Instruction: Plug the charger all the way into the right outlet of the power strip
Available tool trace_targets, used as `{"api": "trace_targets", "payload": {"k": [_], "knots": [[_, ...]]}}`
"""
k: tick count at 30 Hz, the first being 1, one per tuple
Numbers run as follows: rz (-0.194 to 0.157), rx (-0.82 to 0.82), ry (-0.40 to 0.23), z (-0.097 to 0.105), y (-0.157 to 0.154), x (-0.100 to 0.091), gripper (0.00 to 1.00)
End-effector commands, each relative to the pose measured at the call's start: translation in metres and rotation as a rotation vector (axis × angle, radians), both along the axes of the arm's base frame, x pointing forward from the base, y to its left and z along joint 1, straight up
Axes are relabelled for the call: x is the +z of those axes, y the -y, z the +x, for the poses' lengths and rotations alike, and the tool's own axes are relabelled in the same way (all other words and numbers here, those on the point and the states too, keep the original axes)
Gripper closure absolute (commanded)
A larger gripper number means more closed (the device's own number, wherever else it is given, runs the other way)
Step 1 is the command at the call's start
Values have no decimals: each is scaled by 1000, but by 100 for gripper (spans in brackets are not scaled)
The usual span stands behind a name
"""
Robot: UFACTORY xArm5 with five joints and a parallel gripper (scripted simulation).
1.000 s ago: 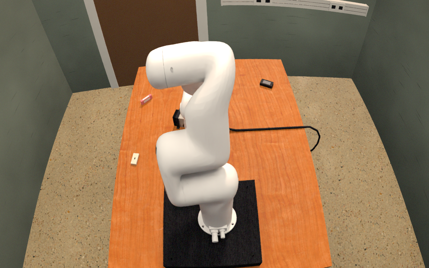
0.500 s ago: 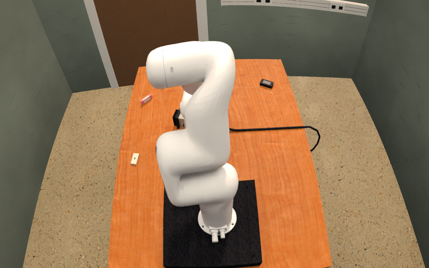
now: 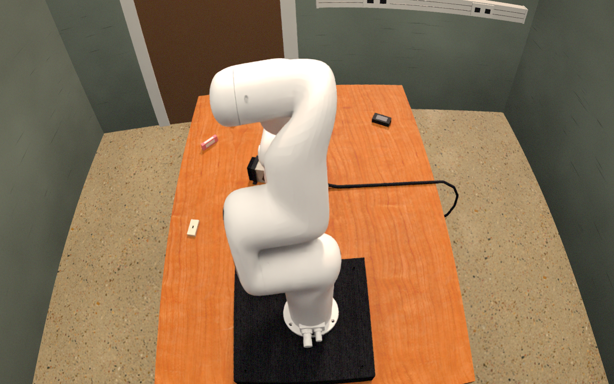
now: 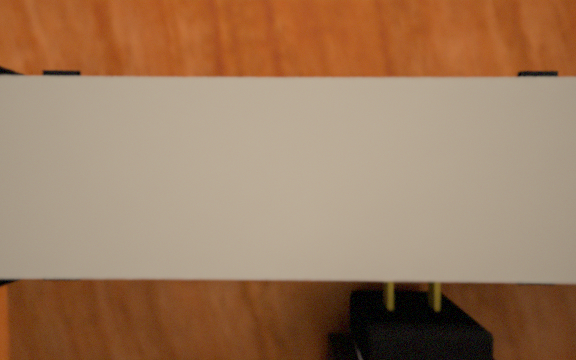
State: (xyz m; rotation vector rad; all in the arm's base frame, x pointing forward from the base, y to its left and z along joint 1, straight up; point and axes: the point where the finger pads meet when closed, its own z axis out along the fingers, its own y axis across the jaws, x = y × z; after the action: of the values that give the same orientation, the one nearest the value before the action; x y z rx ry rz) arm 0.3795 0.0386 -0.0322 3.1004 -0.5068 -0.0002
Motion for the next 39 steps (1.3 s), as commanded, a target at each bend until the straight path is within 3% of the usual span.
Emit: {"api": "trace_targets", "payload": {"k": [1,39], "knots": [[0,0,3,3,0,1,100],[0,0,3,14,4,1,100]]}}
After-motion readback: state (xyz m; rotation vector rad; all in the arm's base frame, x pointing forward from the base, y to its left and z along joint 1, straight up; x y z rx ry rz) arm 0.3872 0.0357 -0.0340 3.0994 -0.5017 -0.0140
